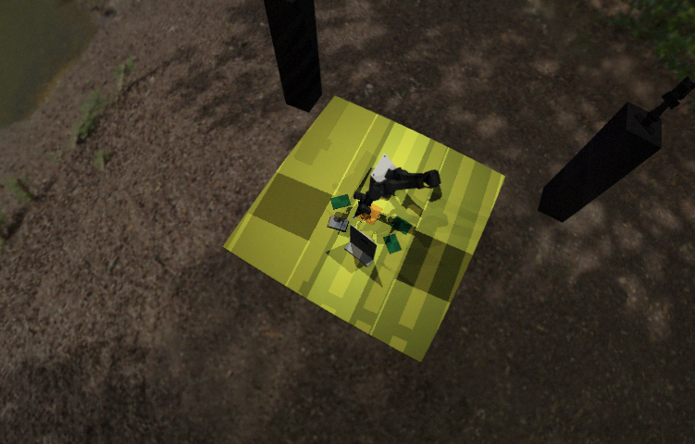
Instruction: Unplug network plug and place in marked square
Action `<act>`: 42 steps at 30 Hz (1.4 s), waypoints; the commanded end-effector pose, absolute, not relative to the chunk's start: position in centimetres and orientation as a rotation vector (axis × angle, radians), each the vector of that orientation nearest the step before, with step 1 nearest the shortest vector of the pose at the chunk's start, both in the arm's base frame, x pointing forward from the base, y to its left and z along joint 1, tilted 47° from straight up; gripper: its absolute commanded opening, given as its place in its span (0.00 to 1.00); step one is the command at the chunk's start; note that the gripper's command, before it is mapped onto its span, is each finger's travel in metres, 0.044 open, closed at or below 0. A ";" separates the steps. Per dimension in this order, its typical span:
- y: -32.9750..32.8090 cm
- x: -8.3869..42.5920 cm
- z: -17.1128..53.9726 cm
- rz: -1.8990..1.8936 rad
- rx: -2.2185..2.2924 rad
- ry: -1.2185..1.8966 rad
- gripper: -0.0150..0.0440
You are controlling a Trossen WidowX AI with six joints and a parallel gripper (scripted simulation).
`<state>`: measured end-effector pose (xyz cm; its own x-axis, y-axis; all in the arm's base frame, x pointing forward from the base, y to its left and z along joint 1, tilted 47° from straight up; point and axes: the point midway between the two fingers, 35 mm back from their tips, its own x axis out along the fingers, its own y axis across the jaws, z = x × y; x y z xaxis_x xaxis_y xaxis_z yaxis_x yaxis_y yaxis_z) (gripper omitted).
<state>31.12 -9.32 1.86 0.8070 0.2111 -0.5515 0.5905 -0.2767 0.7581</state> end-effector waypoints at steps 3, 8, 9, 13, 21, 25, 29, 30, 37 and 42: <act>-8.9 30.3 0.2 -0.413 1.794 0.722 0.25; -8.5 29.4 -1.0 -0.400 1.750 0.815 0.25; -8.5 29.3 -1.2 -0.396 1.742 0.834 0.25; -8.1 28.6 -2.0 -0.375 1.712 0.904 0.25; -7.2 27.1 -3.1 -0.313 1.665 1.033 0.25; -6.8 26.4 -3.5 -0.272 1.648 1.090 0.25; -6.4 25.8 -3.7 -0.226 1.635 1.140 0.25; -6.3 25.6 -3.8 -0.214 1.632 1.152 0.25; -5.5 24.5 -3.9 -0.121 1.621 1.222 0.25; -5.1 23.9 -3.8 -0.049 1.619 1.258 0.25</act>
